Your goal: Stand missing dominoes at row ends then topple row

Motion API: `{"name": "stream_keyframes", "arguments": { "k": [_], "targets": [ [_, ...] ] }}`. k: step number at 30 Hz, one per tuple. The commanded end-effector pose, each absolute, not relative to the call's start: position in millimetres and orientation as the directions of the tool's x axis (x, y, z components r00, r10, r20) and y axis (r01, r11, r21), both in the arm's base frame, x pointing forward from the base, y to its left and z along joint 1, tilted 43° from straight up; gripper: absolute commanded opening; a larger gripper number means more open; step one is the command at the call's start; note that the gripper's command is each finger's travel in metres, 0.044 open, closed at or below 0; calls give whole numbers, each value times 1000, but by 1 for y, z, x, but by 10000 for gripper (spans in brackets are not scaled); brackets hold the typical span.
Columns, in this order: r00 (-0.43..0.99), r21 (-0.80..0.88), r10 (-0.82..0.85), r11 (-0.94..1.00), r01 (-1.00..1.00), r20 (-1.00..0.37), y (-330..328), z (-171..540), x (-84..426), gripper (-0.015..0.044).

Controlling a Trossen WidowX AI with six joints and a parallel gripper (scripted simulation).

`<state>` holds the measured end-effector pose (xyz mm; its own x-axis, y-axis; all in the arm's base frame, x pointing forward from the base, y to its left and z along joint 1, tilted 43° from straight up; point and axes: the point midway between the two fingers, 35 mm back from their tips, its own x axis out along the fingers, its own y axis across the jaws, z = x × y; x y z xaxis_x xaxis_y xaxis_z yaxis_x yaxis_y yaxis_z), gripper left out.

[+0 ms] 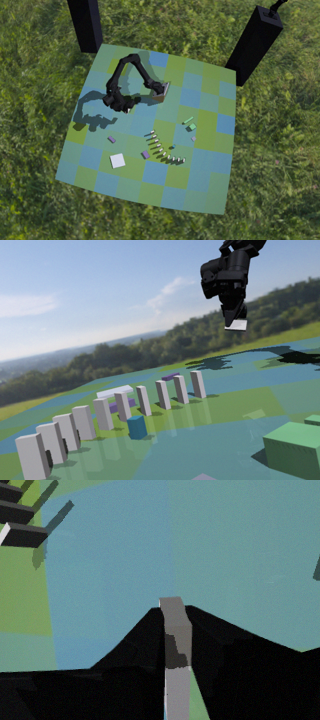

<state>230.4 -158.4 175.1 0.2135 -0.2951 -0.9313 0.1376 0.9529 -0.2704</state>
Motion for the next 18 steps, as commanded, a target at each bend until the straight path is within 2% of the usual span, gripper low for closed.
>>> {"name": "stream_keyframes", "arguments": {
  "k": [1, 18],
  "targets": [
    [302, -225, -256, 965, 134, -918, -161, 171, 232, 27],
    [665, -184, -174, 981, 56, -727, -176, 176, 236, 27]
  ]
}}
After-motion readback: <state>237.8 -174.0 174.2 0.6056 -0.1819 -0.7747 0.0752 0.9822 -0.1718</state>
